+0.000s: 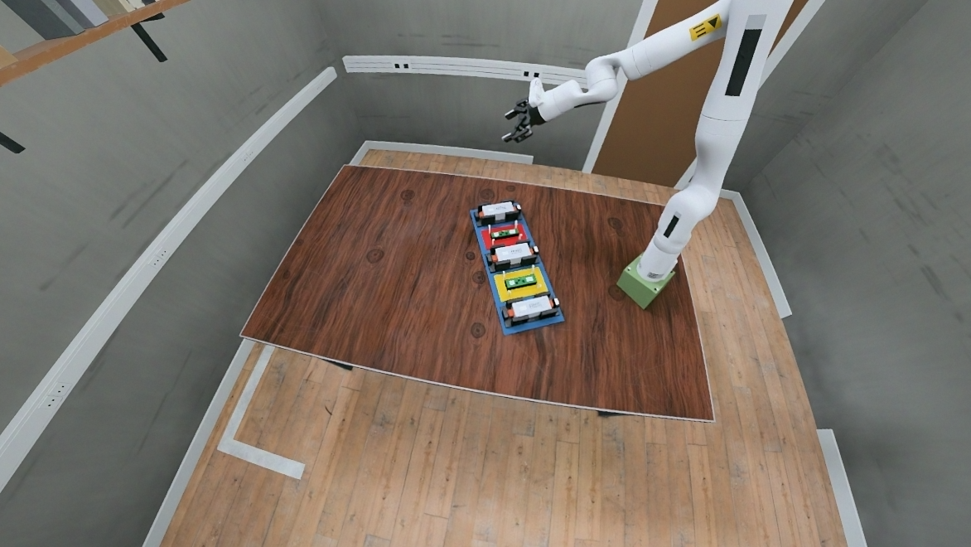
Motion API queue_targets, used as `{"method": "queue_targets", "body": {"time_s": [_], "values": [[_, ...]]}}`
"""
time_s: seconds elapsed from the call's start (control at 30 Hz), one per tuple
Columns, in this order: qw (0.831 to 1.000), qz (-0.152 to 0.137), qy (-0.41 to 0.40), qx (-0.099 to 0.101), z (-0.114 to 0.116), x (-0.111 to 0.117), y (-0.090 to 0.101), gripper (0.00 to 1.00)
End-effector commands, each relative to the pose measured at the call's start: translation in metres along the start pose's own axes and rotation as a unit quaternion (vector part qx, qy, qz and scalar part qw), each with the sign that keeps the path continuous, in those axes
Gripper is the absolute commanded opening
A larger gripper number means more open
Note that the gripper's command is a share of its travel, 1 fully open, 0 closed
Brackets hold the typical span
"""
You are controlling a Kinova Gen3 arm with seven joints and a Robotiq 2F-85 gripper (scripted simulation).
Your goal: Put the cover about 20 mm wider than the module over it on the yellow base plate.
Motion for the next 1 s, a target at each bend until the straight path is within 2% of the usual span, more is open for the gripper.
{"method": "queue_targets", "body": {"time_s": [0.0,0.3,0.53,0.57,0.87,0.97], "values": [[1.000,-0.008,0.003,0.004,-0.004,0.001,0.002,1.00],[0.995,-0.088,0.024,0.049,-0.047,-0.002,0.020,1.00],[0.995,-0.088,0.024,0.049,-0.047,-0.002,0.020,1.00],[0.998,-0.061,0.027,0.009,-0.059,-0.008,0.023,1.00],[0.988,-0.139,0.045,0.058,-0.101,-0.010,0.040,1.00],[0.988,-0.139,0.045,0.058,-0.101,-0.010,0.040,1.00]]}}
Point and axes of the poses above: the point where the finger pads meet when closed, its own y axis back along the fingers, its own z axis across the jaws, x = y × z, the point moved 7 cm from there along y, back along the fingers, and after that the axes turned 1 degree about -y, right-handed, at the moved point
